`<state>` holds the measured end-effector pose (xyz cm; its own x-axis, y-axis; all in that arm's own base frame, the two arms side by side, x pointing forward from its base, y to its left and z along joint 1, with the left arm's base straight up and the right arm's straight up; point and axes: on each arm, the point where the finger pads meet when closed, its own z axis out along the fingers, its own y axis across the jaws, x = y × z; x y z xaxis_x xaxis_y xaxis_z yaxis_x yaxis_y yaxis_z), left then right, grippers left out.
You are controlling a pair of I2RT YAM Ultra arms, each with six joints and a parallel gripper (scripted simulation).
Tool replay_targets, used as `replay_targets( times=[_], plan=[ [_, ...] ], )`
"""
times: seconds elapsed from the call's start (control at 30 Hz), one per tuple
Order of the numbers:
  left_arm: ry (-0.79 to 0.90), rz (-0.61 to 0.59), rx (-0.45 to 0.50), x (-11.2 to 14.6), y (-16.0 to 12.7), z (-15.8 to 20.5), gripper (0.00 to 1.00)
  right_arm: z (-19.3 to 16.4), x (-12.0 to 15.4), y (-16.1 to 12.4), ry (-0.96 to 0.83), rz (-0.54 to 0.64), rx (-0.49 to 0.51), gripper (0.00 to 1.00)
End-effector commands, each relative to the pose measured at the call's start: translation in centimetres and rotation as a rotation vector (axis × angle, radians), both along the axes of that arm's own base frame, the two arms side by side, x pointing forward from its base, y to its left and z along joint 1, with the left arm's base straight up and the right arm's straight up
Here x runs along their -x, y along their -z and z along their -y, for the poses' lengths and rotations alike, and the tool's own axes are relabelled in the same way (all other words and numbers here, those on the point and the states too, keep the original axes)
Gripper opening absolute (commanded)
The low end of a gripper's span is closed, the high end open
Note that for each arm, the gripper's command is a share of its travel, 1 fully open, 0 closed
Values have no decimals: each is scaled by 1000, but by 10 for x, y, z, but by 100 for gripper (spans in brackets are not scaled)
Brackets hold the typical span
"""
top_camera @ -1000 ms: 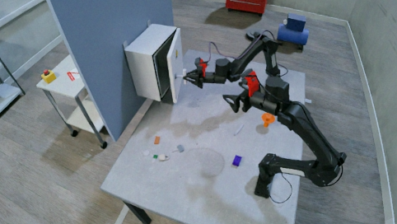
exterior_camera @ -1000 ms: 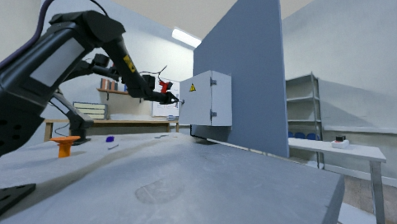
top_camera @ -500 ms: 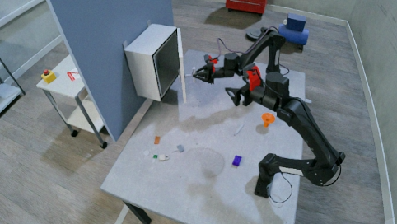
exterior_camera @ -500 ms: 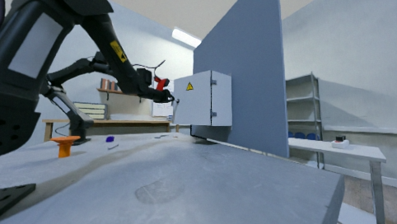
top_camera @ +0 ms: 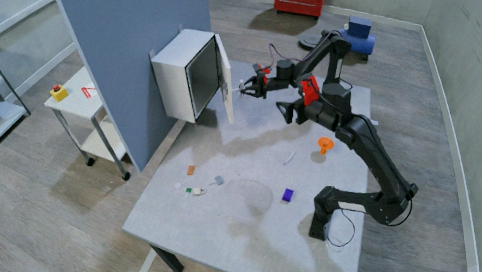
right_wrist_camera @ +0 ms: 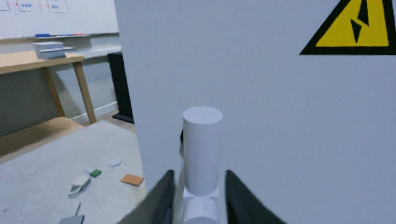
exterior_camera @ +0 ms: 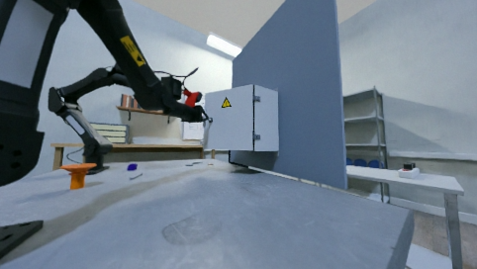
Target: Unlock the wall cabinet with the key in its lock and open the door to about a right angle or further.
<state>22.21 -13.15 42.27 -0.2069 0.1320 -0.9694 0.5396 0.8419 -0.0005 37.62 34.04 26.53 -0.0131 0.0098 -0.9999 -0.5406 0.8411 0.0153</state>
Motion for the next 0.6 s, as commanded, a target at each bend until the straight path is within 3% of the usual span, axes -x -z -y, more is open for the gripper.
replay_targets(
  times=[0.0, 0.03, 0.47, 0.57],
  plan=[
    [25, 28, 11, 6, -16, 3, 100, -1, 2, -7, -10, 11, -3, 32],
    [25, 26, 12, 7, -17, 3, 100, 1, 7, -8, -13, 17, -3, 43],
    [106, 23, 6, 17, -22, 16, 100, 46, 72, 1, -7, -6, 8, 43],
    [99, 30, 13, 15, -23, 16, 100, 47, 74, 1, -7, -5, 9, 43]
  ],
)
